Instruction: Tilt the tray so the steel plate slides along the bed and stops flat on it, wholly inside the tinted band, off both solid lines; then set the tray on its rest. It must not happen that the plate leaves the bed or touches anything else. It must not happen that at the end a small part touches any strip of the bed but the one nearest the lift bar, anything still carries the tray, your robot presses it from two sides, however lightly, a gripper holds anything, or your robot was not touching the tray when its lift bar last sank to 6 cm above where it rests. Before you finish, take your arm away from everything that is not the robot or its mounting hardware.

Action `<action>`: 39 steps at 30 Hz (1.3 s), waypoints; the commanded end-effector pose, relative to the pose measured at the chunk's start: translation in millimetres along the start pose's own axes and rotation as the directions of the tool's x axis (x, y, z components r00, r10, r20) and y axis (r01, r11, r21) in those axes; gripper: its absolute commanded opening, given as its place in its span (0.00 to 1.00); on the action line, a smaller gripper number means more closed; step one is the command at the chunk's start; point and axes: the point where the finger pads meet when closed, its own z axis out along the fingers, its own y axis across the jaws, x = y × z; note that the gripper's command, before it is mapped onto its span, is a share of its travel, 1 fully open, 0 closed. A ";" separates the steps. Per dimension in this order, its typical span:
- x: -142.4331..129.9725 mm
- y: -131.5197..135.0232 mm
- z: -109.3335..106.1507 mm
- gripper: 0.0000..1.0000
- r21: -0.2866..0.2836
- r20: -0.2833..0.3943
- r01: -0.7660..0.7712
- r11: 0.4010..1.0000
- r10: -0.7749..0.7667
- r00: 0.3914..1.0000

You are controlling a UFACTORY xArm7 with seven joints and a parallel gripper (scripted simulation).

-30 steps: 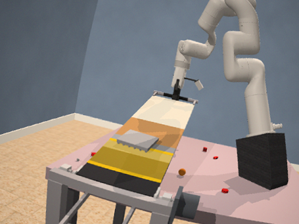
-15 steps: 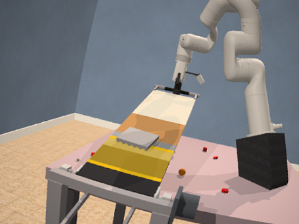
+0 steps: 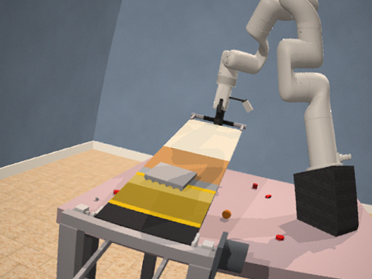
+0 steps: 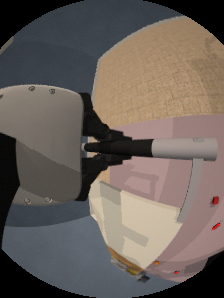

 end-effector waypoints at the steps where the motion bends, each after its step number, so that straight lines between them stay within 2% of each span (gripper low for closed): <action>1: -1.0 -1.2 -0.8 0.00 0.003 0.002 0.000 1.000 0.000 1.000; 5: -1.0 -1.2 -0.7 0.00 0.003 0.002 0.000 1.000 0.000 1.000; 7: -1.0 3.5 -25.0 0.00 0.003 0.002 0.000 1.000 0.000 1.000; 10: -0.8 15.5 -75.7 0.00 0.003 0.002 0.000 1.000 0.000 1.000; 11: -0.8 16.9 -80.7 0.00 0.003 0.002 0.000 1.000 0.000 1.000; 12: -0.8 15.5 -75.7 0.00 0.003 0.002 0.000 1.000 0.000 1.000; 15: -1.0 3.5 -25.0 0.00 0.003 0.002 0.000 1.000 0.000 1.000; 16: -1.0 0.8 -11.2 0.00 0.003 0.002 0.000 1.000 0.000 1.000; 17: -1.0 -0.2 -6.2 0.00 0.003 0.002 0.000 1.000 0.000 1.000; 39: -1.0 -1.4 0.6 0.00 0.003 0.002 0.000 1.000 0.000 1.000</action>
